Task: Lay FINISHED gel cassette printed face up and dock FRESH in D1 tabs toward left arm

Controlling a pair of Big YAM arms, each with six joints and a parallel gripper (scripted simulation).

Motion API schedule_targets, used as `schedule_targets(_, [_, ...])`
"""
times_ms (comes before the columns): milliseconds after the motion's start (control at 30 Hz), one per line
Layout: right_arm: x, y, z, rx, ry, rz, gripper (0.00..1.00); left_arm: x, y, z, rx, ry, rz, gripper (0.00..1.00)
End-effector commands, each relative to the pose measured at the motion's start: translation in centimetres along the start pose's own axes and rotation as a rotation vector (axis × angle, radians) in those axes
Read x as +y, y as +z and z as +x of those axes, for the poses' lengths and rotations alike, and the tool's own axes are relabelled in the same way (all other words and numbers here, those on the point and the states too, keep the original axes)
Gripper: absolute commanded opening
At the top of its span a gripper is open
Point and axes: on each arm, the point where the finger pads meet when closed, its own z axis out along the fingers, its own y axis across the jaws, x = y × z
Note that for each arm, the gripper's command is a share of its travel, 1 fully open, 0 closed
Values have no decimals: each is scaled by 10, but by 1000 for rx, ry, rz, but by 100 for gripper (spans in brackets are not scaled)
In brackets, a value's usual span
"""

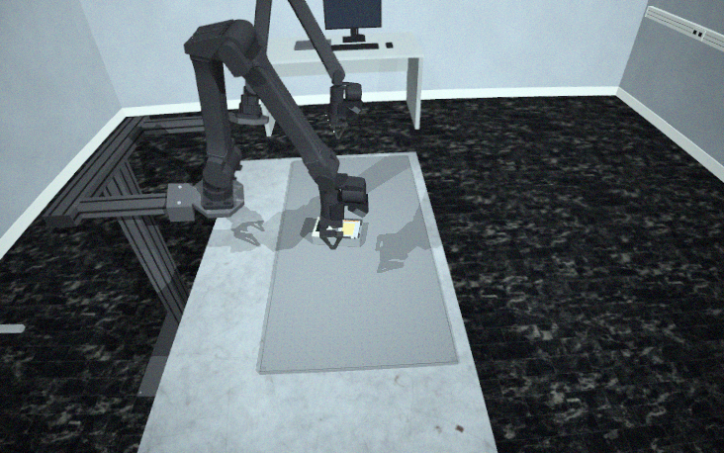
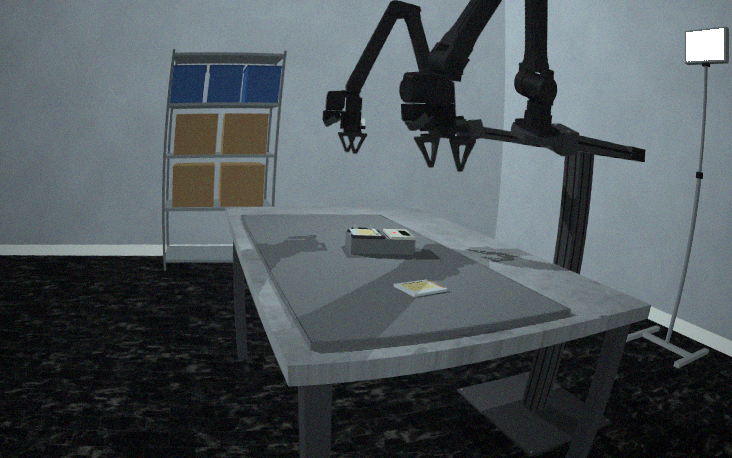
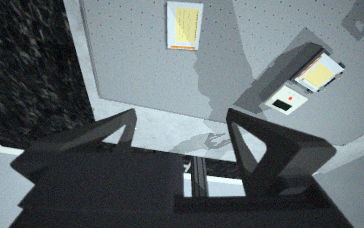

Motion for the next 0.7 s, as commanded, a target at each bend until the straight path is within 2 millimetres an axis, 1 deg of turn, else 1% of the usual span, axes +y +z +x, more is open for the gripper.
schedule_targets(0, [-1, -2, 3, 6, -16, -4, 98, 2, -13, -16, -35, -4, 7, 100])
schedule_targets(267, [-1, -2, 3, 6, -16, -4, 98, 2, -13, -16, -35, -4, 7, 100])
schedule_targets(367, [-2, -5, -10, -6, -23, 0, 98, 2, -13, -16, -35, -4, 7, 100])
schedule_targets(400, [-2, -5, -10, -6, -23, 0, 98, 2, -13, -16, -35, -4, 7, 100])
schedule_targets(433, [-2, -5, -10, -6, -23, 0, 100, 2, -13, -16, -35, -4, 7, 100])
schedule_targets(667, [-2, -5, -10, -6, -23, 0, 100, 2, -13, -16, -35, -4, 7, 100])
